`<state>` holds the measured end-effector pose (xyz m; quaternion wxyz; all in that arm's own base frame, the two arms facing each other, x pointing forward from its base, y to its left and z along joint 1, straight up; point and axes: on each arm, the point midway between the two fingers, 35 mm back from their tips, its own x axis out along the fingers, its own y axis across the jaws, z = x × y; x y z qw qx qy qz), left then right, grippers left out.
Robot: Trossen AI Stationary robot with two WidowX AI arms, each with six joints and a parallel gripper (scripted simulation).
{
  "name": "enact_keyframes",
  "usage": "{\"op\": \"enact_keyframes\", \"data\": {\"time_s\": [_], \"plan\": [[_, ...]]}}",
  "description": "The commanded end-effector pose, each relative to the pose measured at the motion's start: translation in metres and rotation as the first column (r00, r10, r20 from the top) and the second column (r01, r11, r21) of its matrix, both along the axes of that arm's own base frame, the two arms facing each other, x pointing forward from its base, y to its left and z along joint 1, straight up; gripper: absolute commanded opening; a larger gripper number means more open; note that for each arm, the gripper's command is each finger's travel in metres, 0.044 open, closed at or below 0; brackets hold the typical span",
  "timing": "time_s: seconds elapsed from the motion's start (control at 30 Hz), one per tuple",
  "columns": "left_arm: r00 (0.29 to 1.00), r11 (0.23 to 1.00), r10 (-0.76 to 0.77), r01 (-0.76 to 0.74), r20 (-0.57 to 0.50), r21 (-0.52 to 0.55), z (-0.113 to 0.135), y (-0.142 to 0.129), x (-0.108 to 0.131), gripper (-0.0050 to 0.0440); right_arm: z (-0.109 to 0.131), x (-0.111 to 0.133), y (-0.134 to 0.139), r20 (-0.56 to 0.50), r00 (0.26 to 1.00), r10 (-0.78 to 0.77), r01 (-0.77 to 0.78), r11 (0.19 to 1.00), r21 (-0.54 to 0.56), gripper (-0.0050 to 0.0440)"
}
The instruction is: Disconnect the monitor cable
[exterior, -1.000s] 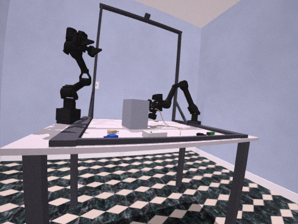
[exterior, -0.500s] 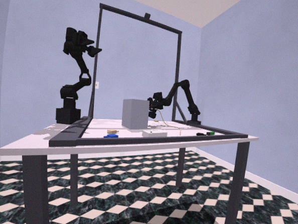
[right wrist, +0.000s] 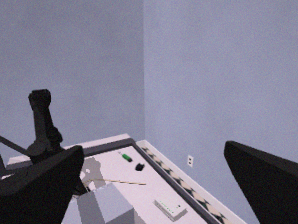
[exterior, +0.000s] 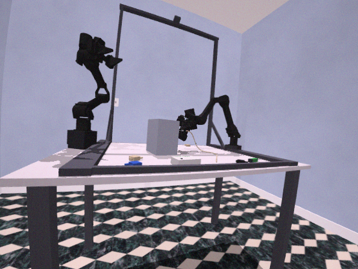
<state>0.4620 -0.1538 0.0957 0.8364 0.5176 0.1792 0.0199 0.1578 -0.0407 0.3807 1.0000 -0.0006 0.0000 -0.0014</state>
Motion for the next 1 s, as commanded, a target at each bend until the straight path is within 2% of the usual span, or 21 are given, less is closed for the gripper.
{"op": "enact_keyframes", "data": {"time_s": [0.0, 0.33, 0.6, 0.73, 0.77, 0.83, 0.97], "plan": [[1.000, 0.998, 0.003, -0.002, 0.005, -0.060, 0.0116, 0.0001, 0.0013, 0.0000, 0.0027, -0.0003, 0.0013, 0.001, 1.000, 0.003, -0.003, 1.000, -0.004, 0.0440], [1.000, 0.991, 0.000, -0.002, -0.019, -0.134, 0.0131, 0.0009, 0.0017, 0.0000, 0.0027, -0.0003, 0.0013, 0.001, 1.000, 0.003, -0.003, 1.000, -0.004, 0.0440], [0.998, 0.969, -0.008, -0.006, -0.056, -0.247, 0.0152, 0.0025, 0.0023, 0.0000, 0.0027, -0.0003, 0.0013, 0.001, 1.000, 0.003, -0.003, 1.000, -0.004, 0.0440], [0.998, 0.967, -0.008, -0.007, -0.059, -0.255, 0.0154, 0.0026, 0.0023, 0.0000, 0.0027, -0.0003, 0.0013, 0.001, 1.000, 0.003, -0.003, 1.000, -0.004, 0.0440], [0.998, 0.967, -0.008, -0.007, -0.059, -0.255, 0.0154, 0.0026, 0.0023, 0.0024, 0.0027, -0.0003, 0.0013, 0.001, 1.000, 0.003, -0.003, 1.000, -0.004, 0.0440], [0.998, 0.967, -0.008, -0.007, -0.059, -0.255, 0.0154, 0.0026, 0.0023, 0.0024, 0.0027, -0.0003, 0.0013, 0.001, 1.000, 0.003, -0.003, 1.000, -0.004, 0.0440], [0.998, 0.967, -0.008, -0.007, -0.059, -0.255, 0.0154, 0.0026, 0.0023, 0.0120, 0.0027, -0.0003, 0.0013, 0.001, 1.000, 0.003, -0.003, 1.000, -0.004, 0.0440]]}}
